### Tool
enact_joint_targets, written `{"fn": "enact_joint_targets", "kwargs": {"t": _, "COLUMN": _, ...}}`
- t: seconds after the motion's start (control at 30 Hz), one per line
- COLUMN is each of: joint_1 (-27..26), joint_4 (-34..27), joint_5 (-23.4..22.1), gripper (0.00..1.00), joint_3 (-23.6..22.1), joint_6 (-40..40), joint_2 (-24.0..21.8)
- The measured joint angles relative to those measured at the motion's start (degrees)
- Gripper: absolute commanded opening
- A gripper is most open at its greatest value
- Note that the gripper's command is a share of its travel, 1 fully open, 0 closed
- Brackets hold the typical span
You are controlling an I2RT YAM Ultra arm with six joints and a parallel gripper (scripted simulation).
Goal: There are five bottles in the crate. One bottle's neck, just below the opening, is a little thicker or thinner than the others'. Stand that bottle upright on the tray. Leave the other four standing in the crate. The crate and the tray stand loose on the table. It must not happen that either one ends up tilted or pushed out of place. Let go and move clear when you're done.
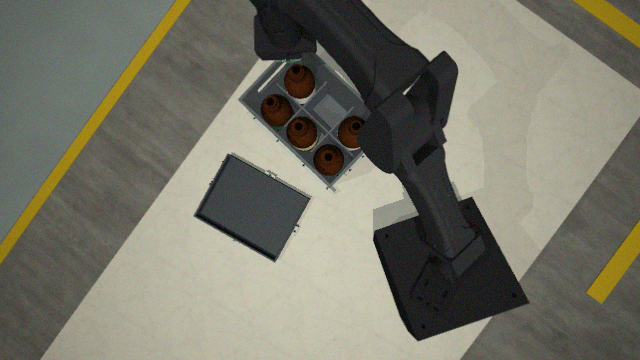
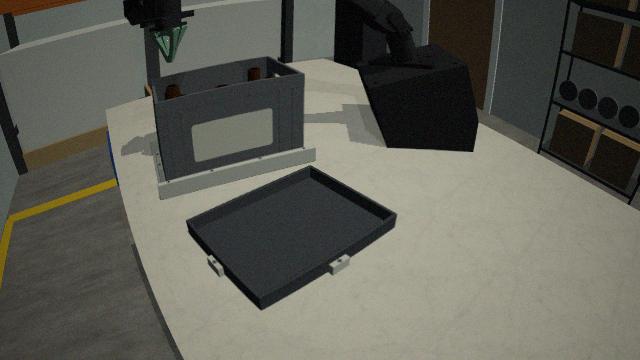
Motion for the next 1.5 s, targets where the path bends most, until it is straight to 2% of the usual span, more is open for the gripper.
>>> {"fn": "enact_joint_targets", "kwargs": {"t": 0.17, "joint_1": 1.22, "joint_4": 0.17, "joint_5": 0.76, "gripper": 0.00, "joint_3": -0.42, "joint_6": 1.51, "joint_2": -0.15}}
{"fn": "enact_joint_targets", "kwargs": {"t": 0.5, "joint_1": 13.68, "joint_4": 2.23, "joint_5": 2.25, "gripper": 0.00, "joint_3": -9.92, "joint_6": 10.03, "joint_2": -2.29}}
{"fn": "enact_joint_targets", "kwargs": {"t": 1.1, "joint_1": 12.87, "joint_4": 4.24, "joint_5": 3.67, "gripper": 0.00, "joint_3": -11.10, "joint_6": 12.17, "joint_2": -4.09}}
{"fn": "enact_joint_targets", "kwargs": {"t": 1.13, "joint_1": 12.87, "joint_4": 4.24, "joint_5": 3.67, "gripper": 0.61, "joint_3": -11.10, "joint_6": 12.17, "joint_2": -4.09}}
{"fn": "enact_joint_targets", "kwargs": {"t": 1.5, "joint_1": 12.28, "joint_4": 4.42, "joint_5": 3.82, "gripper": 0.61, "joint_3": -11.10, "joint_6": 12.17, "joint_2": -4.11}}
